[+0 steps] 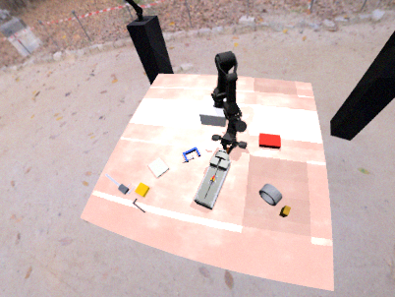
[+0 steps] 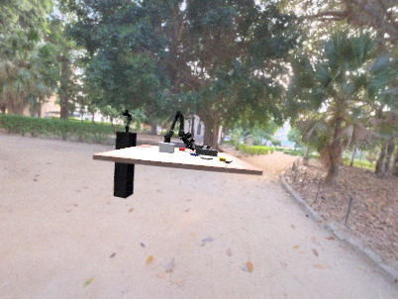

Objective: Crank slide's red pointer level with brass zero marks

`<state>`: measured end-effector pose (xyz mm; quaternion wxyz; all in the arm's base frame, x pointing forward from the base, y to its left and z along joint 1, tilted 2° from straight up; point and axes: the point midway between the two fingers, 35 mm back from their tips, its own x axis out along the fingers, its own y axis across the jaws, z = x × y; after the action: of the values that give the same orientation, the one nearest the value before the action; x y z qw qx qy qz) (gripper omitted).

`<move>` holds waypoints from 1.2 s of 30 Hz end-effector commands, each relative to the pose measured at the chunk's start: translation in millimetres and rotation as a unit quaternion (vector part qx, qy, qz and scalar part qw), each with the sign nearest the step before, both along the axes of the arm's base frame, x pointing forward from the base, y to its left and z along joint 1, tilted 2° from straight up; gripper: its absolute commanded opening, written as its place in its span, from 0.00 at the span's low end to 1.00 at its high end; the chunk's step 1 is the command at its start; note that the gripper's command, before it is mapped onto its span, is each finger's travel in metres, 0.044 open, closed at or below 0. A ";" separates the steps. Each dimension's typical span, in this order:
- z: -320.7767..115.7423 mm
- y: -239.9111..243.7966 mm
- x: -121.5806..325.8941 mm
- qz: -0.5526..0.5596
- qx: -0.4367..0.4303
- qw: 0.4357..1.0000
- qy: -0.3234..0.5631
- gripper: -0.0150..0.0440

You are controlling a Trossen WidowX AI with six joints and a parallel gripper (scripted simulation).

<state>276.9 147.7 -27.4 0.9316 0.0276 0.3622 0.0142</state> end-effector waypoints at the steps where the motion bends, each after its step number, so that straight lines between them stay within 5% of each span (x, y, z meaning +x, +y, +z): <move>1: -2.2 -9.0 0.1 -0.010 -0.007 1.000 0.003 0.25; 36: 6.0 -25.7 0.1 -0.010 -0.008 1.000 0.003 0.25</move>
<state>277.3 129.0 -23.8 0.9297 0.0249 0.3674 0.0096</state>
